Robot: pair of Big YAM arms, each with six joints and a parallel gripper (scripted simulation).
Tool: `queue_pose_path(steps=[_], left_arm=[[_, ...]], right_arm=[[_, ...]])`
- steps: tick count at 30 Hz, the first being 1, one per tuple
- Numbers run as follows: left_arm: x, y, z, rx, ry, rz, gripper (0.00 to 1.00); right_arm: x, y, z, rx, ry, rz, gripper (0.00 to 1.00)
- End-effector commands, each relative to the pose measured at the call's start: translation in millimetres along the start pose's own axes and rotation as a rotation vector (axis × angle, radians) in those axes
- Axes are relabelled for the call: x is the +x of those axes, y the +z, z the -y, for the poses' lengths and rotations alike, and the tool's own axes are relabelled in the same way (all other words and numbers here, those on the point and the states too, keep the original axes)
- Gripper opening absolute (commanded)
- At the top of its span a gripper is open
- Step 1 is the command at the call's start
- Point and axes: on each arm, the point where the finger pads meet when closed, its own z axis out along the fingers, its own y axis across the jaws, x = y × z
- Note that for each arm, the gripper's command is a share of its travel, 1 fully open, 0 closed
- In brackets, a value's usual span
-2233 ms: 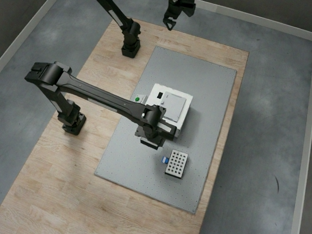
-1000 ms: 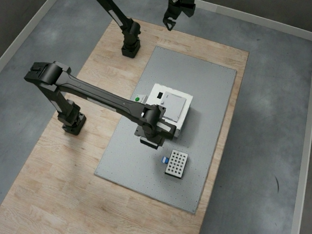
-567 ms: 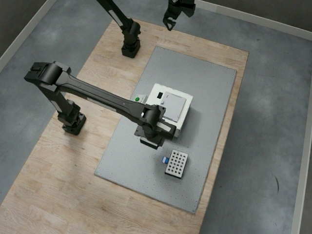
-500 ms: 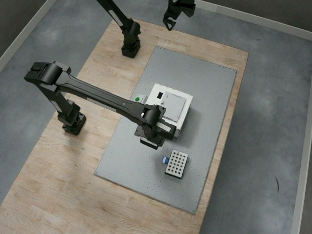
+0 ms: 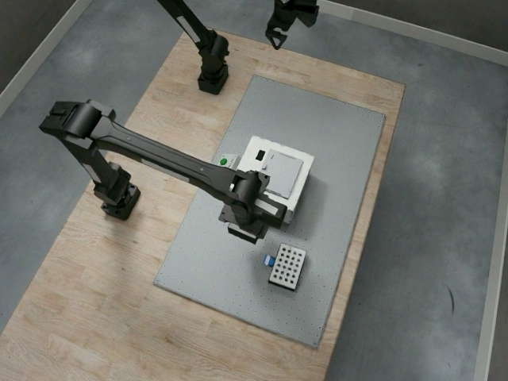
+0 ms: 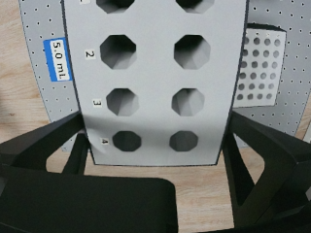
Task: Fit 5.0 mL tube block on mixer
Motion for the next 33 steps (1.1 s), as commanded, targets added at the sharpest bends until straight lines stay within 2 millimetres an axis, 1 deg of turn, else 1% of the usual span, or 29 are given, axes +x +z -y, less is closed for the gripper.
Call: queue_pose_path(steps=[1, 9, 12, 16, 21, 24, 27, 29, 33], left_arm=[[-8, -17, 1, -0.003, -0.002, 0.042, 1.0], [-1, -4, 2, 0.002, -0.002, 0.009, 1.0], [-1, -4, 2, 0.002, -0.002, 0.008, 1.0], [0, -3, 2, 0.002, -0.002, 0.006, 1.0], [-4, -10, 1, 0.0, -0.001, 0.021, 1.0], [-7, -14, 1, -0.002, -0.001, 0.033, 1.0], [-9, -19, 1, -0.004, -0.001, 0.044, 1.0], [-9, -19, 1, -0.004, -0.001, 0.044, 1.0], [-12, -23, 0, -0.005, -0.001, 0.053, 1.0]], right_arm=[[-14, -79, 28, 0.175, -0.01, 0.024, 0.0], [-16, -78, 28, 0.174, -0.015, 0.024, 0.0], [-16, -78, 28, 0.174, -0.015, 0.024, 0.0], [-8, -78, 29, 0.174, 0.002, 0.022, 0.0], [2, -78, 30, 0.175, 0.022, 0.021, 0.0], [4, -72, 32, 0.163, 0.024, 0.02, 0.0], [-1, -67, 33, 0.151, 0.015, 0.02, 0.0], [-1, -67, 33, 0.151, 0.015, 0.02, 0.0], [-9, -61, 34, 0.139, -0.002, 0.02, 0.0]])
